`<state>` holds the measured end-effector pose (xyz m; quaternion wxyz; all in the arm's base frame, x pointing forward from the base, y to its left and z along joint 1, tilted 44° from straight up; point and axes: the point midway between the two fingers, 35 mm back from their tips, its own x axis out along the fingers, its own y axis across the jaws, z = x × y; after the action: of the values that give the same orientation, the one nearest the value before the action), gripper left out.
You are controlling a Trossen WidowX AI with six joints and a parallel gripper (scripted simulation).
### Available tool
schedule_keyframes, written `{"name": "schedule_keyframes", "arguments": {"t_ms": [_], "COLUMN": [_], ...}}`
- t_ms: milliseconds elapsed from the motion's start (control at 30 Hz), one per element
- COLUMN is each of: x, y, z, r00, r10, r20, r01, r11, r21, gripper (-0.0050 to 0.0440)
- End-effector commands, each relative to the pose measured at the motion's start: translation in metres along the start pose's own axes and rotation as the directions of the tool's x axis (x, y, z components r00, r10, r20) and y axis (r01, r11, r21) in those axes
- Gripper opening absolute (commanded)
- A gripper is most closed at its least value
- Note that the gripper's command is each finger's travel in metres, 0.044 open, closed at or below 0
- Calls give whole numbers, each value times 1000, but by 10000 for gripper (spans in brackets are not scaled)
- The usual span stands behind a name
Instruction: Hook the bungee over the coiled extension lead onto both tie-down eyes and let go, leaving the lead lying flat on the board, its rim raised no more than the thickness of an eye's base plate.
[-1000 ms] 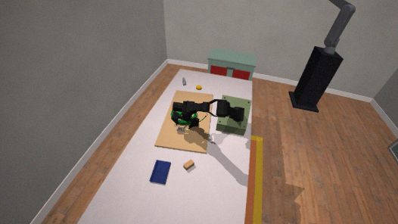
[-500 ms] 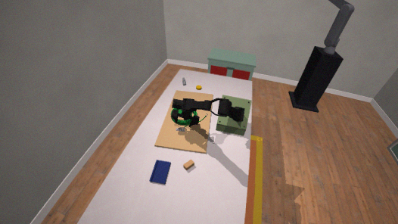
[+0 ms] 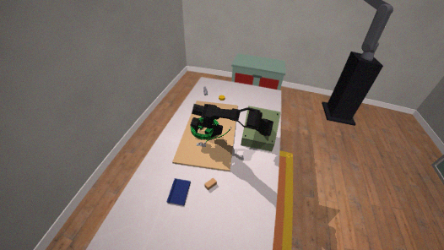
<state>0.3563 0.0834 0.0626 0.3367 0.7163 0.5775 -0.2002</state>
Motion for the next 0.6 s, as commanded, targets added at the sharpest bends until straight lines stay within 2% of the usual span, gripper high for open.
{"name": "schedule_keyframes", "arguments": {"t_ms": [0, 133, 267, 533, 567], "x": [-13, -9, -10, -15, -16], "y": [8, 3, -2, -26, -30], "z": [-5, -2, 9, 56, 61], "r00": [1000, 1000, 1000, 995, 994], "r10": [22, 8, -6, -67, -76], "r20": [-4, 0, 16, 70, 75], "r01": [-22, -8, 5, 58, 65], "r11": [1000, 1000, 1000, 991, 989], "r21": [-19, -4, 19, 121, 134], "gripper": [440, 440, 344, 152, 150]}}
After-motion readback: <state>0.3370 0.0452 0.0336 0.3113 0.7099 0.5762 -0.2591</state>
